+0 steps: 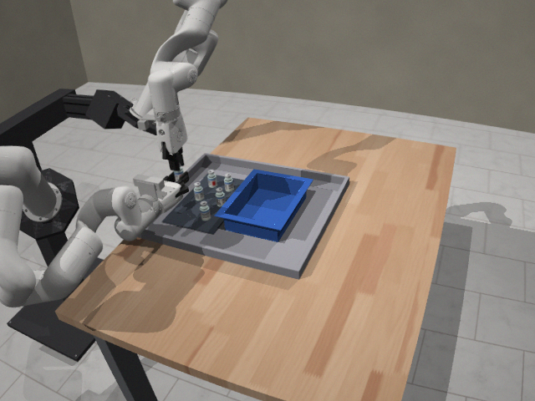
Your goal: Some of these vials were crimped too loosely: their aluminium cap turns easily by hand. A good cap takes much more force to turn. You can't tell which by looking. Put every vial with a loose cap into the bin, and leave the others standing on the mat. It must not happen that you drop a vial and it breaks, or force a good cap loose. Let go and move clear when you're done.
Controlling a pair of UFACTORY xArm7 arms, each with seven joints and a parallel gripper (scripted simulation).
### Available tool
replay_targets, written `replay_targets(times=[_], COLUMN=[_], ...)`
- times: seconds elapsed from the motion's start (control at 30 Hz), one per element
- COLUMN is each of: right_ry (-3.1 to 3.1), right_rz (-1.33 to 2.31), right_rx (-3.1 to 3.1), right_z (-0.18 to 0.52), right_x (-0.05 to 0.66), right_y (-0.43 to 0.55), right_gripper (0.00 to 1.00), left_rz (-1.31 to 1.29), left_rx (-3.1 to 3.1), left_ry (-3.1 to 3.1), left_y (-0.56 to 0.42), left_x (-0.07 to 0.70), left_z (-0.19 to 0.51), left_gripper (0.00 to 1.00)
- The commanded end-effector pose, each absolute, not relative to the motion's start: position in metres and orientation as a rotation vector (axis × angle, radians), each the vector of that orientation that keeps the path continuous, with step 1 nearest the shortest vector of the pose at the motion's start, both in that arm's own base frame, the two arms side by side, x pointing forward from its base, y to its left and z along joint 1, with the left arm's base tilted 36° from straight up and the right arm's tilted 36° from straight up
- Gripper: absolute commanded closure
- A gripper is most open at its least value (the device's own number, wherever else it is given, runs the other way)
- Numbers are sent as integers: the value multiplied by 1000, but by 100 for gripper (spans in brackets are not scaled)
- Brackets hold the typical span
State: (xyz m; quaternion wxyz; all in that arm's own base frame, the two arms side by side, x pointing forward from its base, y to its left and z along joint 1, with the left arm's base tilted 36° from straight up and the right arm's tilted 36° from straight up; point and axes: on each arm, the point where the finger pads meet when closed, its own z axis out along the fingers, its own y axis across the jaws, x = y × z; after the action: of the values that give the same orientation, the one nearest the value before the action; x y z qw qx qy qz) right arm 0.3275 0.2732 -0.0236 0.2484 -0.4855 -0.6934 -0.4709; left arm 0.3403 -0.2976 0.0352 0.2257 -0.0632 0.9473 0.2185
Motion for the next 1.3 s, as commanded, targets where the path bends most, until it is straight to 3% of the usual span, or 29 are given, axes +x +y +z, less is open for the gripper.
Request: replay_targets(times=[0.0,1.27], right_ry=[-1890,-1890], right_rz=[-1285,-1285], right_rx=[-1317,-1318], right_z=[-22,-22], right_x=[326,326], right_y=[274,275], right_gripper=[100,100], left_rz=[585,515], left_rx=[-209,-465], left_ry=[2605,2545], left_y=[-300,-301], left_x=[340,340], left_z=[36,37], left_gripper=[77,77])
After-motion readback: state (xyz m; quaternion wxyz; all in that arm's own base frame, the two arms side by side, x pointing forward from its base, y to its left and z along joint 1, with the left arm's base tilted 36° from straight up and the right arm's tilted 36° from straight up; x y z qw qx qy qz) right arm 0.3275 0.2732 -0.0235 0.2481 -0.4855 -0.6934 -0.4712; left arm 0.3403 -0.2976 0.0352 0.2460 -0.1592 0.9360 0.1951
